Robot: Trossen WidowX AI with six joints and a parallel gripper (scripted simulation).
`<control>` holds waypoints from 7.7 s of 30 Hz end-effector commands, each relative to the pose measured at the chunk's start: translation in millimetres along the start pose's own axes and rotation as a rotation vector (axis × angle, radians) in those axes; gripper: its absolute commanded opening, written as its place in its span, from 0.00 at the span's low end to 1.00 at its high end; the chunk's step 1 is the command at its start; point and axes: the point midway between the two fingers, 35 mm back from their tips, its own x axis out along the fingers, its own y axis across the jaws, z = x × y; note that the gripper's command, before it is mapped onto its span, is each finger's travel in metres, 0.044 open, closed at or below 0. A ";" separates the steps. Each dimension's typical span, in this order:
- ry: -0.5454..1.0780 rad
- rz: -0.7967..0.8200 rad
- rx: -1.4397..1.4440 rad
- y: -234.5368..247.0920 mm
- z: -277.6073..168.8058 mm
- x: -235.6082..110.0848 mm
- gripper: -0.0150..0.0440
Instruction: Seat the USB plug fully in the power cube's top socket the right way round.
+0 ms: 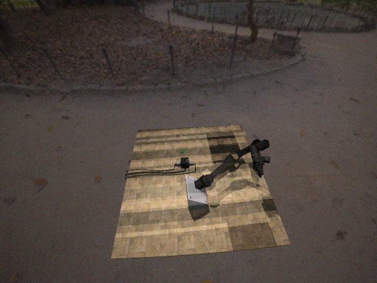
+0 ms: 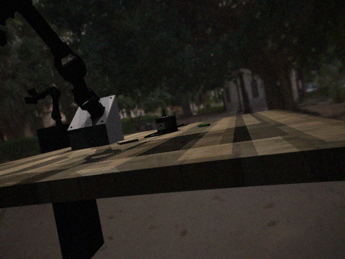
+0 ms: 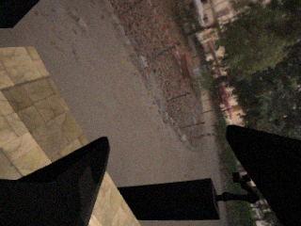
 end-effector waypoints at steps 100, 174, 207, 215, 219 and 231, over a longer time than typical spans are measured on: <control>1.717 -0.365 2.335 257.1 -565.3 -290.4 0.91; 1.715 -0.365 2.334 232.2 -556.8 -298.2 0.25; 1.792 -1.103 2.761 232.1 -556.7 -298.5 0.25; 1.778 -1.369 2.863 232.1 -556.7 -298.5 0.25; 1.762 -1.510 2.907 232.1 -556.7 -298.5 0.25; 1.674 -1.967 3.003 232.1 -556.7 -298.5 0.25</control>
